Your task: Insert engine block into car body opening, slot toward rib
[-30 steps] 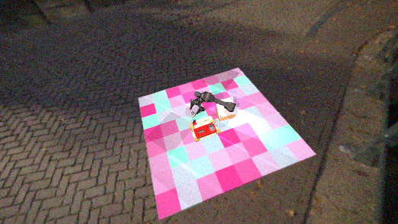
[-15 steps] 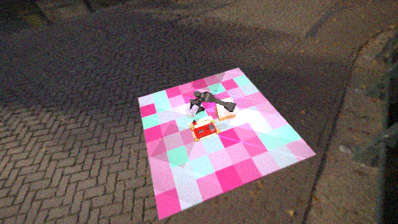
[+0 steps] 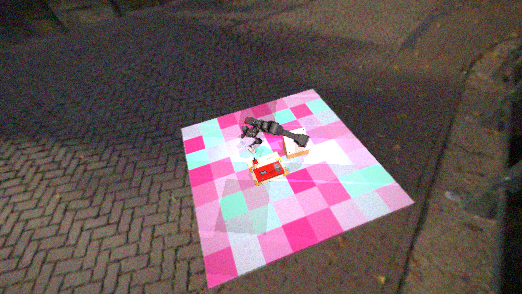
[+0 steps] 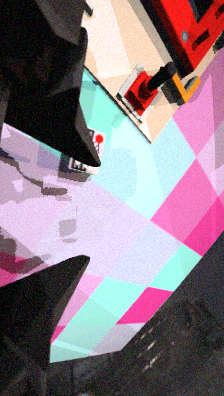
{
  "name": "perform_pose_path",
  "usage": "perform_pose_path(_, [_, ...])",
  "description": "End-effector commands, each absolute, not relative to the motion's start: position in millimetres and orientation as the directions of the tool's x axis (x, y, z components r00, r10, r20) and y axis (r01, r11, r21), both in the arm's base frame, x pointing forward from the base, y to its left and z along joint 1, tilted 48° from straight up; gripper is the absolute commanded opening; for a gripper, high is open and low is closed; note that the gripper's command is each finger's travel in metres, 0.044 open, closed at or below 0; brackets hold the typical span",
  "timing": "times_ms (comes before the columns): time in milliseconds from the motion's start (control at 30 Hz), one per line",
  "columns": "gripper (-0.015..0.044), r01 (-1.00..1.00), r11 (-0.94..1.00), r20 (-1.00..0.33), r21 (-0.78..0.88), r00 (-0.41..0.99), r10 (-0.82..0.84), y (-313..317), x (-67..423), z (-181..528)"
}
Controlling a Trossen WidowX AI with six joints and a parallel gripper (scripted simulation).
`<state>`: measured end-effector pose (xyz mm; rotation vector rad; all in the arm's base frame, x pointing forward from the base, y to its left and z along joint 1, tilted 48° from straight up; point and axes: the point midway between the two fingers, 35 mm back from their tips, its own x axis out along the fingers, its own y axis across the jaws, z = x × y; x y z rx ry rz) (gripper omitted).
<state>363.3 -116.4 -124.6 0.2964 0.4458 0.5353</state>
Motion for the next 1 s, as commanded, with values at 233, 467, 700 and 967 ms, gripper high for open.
perform_pose_path(233, [0.044, -0.534, 0.823, -0.431, 0.194, 0.707, 0.561, -118, 372, -138])
perform_pose_path(467, [0.044, -0.638, 0.767, -0.505, 0.06, 0.644, 0.575, -117, 376, -143])
perform_pose_path(700, [0.044, -0.748, 0.661, -0.575, -0.055, 0.565, 0.592, -116, 376, -143])
perform_pose_path(967, [0.044, -0.865, 0.476, -0.63, -0.157, 0.459, 0.626, -110, 373, -139])
